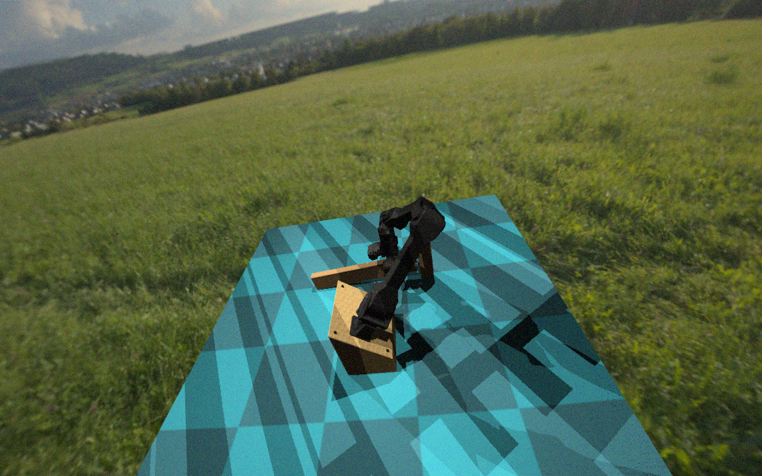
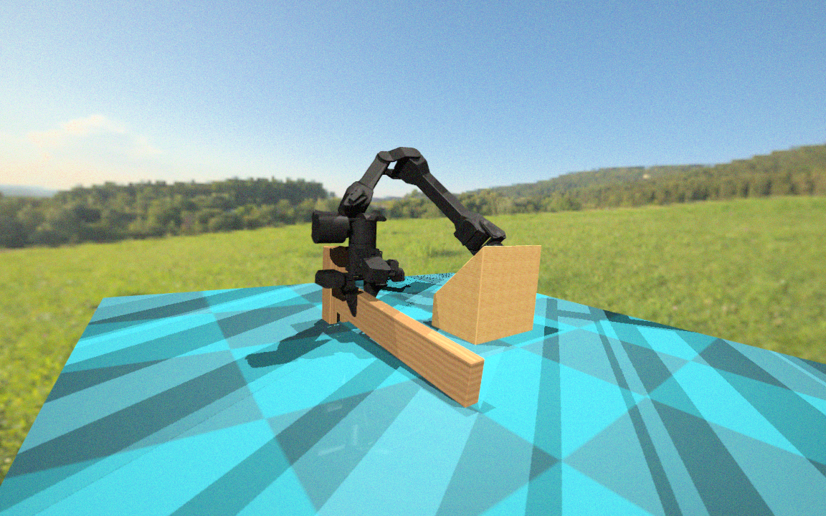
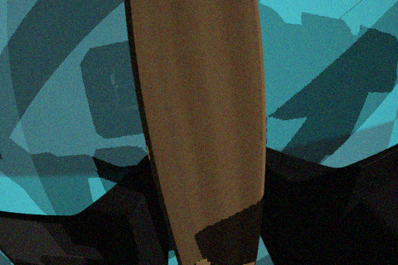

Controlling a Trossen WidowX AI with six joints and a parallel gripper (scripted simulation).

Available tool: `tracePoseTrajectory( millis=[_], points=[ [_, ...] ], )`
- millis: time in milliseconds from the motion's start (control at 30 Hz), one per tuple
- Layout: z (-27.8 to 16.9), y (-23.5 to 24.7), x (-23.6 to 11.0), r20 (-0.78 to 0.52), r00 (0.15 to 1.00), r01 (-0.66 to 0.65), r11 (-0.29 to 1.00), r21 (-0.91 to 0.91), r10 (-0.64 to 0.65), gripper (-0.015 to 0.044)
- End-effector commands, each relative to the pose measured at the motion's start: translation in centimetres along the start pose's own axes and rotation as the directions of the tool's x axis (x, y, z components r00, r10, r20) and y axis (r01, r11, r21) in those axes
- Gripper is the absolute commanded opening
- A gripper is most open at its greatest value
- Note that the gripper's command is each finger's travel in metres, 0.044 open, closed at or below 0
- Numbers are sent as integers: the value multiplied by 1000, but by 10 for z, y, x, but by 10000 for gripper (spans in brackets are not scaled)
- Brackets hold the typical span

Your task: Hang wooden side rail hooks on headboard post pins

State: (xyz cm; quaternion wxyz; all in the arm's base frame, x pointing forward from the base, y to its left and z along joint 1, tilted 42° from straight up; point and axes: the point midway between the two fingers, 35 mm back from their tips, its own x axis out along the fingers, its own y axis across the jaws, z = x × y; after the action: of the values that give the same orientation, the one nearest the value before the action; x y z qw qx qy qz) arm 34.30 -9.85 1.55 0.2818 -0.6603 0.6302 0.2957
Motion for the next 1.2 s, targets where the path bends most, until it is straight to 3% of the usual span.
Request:
tracePoseTrajectory(
  millis=[0,1167],
  points=[
    [-3,-2,-3,-2,1000,9,1000,1,-9,0],
    [-7,-2,-3,-2,1000,9,1000,1,-9,0]
  ],
)
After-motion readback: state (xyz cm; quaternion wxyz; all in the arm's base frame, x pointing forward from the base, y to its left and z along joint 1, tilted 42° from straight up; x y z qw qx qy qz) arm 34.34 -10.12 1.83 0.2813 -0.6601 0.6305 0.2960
